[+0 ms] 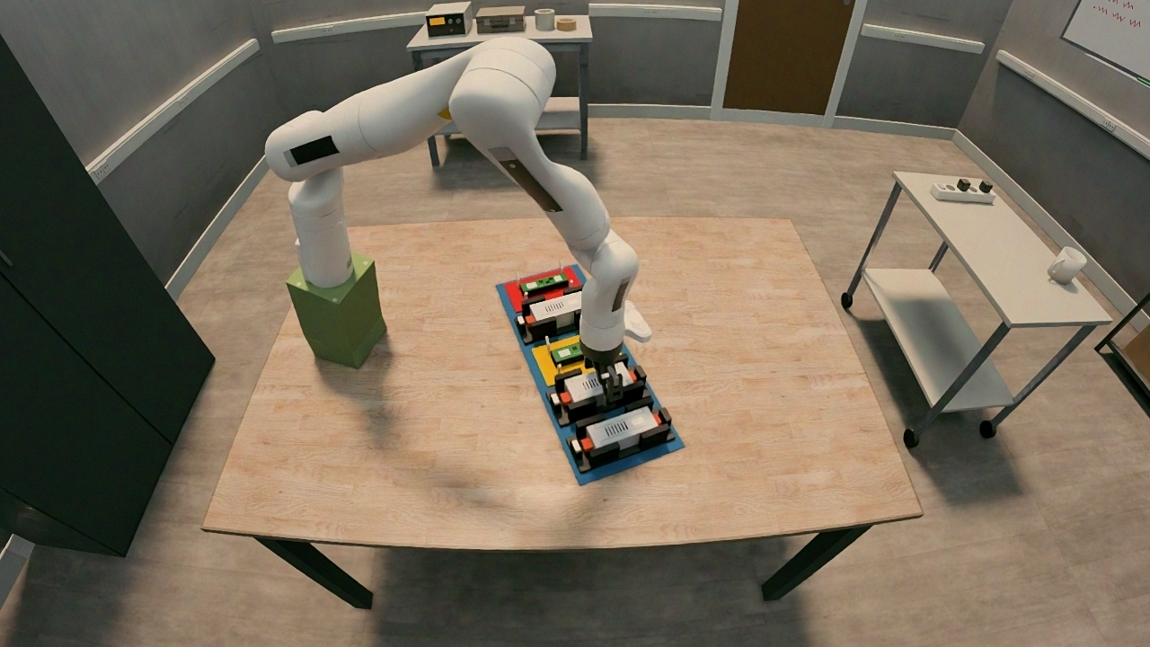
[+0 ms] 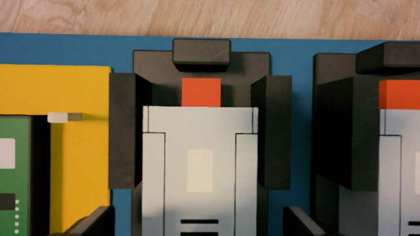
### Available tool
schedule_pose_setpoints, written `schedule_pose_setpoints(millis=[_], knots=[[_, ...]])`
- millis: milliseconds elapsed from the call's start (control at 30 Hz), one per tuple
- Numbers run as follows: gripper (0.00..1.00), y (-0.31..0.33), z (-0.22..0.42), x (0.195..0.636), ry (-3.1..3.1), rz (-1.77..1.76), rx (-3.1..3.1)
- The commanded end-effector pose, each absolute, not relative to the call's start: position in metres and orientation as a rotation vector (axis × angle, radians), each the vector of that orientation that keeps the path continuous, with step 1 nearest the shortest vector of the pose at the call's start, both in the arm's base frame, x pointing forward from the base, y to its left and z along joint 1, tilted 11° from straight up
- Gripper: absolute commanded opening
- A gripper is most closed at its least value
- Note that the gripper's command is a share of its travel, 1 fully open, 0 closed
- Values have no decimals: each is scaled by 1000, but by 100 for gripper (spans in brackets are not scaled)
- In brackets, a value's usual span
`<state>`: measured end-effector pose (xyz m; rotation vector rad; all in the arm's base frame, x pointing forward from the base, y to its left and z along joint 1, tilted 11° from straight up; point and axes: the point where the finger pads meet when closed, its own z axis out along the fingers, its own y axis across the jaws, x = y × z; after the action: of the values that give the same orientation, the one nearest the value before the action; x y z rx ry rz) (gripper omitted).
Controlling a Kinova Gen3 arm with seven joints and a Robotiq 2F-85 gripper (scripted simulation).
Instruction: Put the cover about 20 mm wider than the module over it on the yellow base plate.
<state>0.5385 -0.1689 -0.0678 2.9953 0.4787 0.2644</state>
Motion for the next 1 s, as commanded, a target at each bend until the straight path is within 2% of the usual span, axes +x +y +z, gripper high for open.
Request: schedule_pose_setpoints(millis=[0,567,600,967], knots=[[100,-169,-67,539,479,267,2994],[100,-170,-77,541,479,267,2994],[70,-170,-77,541,479,267,2994],[70,-170,-77,541,479,267,2994]])
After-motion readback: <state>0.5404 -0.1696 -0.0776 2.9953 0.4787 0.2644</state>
